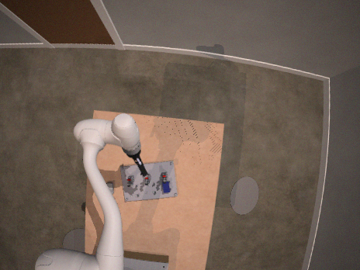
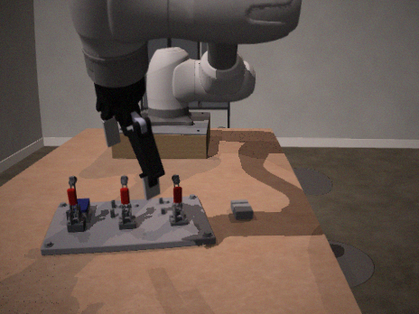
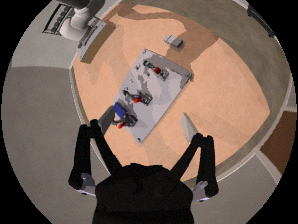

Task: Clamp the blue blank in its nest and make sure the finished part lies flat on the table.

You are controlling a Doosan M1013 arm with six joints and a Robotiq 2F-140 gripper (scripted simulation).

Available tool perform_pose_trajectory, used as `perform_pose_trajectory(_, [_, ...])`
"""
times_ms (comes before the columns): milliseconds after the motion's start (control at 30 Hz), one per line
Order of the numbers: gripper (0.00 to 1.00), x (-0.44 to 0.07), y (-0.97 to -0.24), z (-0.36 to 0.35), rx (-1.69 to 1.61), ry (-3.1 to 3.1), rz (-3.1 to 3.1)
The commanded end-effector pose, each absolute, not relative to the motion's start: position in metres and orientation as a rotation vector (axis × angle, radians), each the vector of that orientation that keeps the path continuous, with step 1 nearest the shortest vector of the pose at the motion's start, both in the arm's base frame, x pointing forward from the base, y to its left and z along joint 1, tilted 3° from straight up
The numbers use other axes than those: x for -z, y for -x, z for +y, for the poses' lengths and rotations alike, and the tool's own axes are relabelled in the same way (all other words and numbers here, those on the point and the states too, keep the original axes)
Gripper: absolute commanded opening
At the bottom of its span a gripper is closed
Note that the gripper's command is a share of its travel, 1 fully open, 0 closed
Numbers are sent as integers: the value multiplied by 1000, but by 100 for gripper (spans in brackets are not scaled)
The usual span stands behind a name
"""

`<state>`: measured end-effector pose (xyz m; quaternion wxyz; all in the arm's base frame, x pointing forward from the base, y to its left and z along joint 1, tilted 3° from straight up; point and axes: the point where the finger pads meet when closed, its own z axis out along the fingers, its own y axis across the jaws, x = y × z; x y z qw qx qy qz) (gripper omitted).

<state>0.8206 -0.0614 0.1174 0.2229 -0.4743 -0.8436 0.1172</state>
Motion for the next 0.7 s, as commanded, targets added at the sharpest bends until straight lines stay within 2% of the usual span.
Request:
perform_pose_trajectory(0, [100,-119,-818,-67,-324,1386,-2309])
perform_pose_trajectory(667, [100,-128,-786,-113,-307,2056,-1980])
